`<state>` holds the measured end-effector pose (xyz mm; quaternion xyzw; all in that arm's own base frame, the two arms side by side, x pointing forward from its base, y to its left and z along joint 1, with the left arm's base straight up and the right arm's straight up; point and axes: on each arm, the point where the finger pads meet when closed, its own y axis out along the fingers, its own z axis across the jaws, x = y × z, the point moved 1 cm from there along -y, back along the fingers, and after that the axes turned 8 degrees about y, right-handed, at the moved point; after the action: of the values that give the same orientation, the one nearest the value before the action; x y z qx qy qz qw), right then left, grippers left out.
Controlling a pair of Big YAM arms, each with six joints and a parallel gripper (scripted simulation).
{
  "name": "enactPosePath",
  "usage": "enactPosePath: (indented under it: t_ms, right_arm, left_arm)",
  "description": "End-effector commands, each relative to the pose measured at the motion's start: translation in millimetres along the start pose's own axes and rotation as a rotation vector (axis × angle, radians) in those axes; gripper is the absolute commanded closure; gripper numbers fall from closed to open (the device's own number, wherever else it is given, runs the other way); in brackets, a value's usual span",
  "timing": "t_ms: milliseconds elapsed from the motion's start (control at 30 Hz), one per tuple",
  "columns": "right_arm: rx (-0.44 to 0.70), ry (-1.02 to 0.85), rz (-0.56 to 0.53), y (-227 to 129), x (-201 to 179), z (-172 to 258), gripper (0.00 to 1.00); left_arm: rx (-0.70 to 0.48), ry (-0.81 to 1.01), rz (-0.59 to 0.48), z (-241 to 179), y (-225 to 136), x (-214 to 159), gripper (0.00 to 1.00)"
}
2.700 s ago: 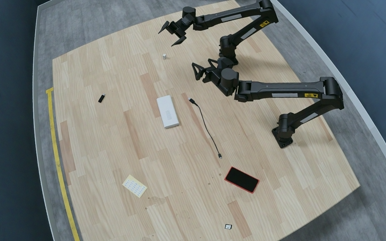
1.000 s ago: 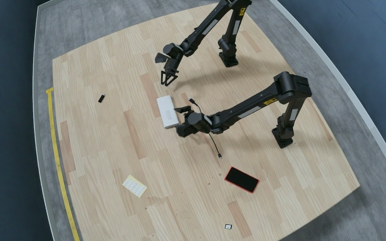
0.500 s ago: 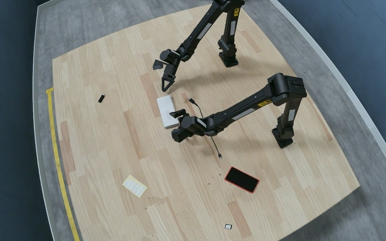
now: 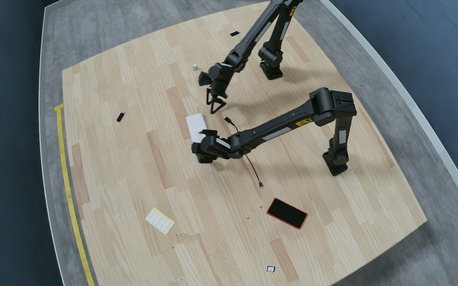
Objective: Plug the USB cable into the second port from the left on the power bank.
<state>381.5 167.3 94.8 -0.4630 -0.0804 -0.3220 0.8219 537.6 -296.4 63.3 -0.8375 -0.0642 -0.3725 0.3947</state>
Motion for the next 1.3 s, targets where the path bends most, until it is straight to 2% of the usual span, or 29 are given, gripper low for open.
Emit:
enactPosePath:
  t_ms: [0,100,233,567,667,833,967,1067,1167,1233,1267]
  right_arm:
    - [-0.021,-0.063,-0.016,-12.5,3.0,33.8,0.00]
    - [-0.045,-0.076,-0.019,-14.7,-1.4,35.9,0.00]
    - [-0.146,-0.124,-0.035,-24.3,-21.4,44.8,0.00]
    - [-0.334,-0.239,-0.051,-31.3,-56.5,51.7,0.00]
    - [-0.346,-0.248,-0.054,-32.4,-58.7,52.8,0.00]
    - [-0.392,-0.300,-0.068,-37.0,-65.9,57.4,0.00]
    - [-0.394,-0.356,-0.060,-35.4,-59.0,46.7,0.00]
    - [-0.339,-0.412,-0.031,-36.1,-43.7,45.7,0.00]
    - [-0.260,-0.480,0.055,-29.0,-35.9,26.4,0.00]
    - [-0.260,-0.480,0.055,-29.0,-35.9,26.4,0.00]
    - [-0.215,-0.500,0.070,-27.9,-28.5,26.1,0.00]
  left_arm:
    - [-0.008,0.284,0.056,-5.1,8.4,28.1,0.02]
    - [-0.011,0.324,0.071,-5.2,9.8,29.0,0.02]
    - [-0.039,0.541,0.146,-8.0,16.2,32.3,0.02]
    - [-0.164,0.929,0.305,-25.2,29.9,28.4,0.02]
    - [-0.181,0.967,0.320,-27.3,31.0,27.7,0.02]
    - [-0.292,1.147,0.403,-44.3,38.3,18.4,0.02]
    - [-0.332,1.183,0.437,-53.2,42.6,11.6,0.02]
    - [-0.343,1.186,0.449,-55.4,43.8,9.6,0.02]
    - [-0.333,1.164,0.451,-52.2,43.0,12.5,0.02]
    - [-0.333,1.164,0.451,-52.2,43.0,12.5,0.02]
    - [-0.330,1.164,0.447,-53.5,41.1,15.1,0.02]
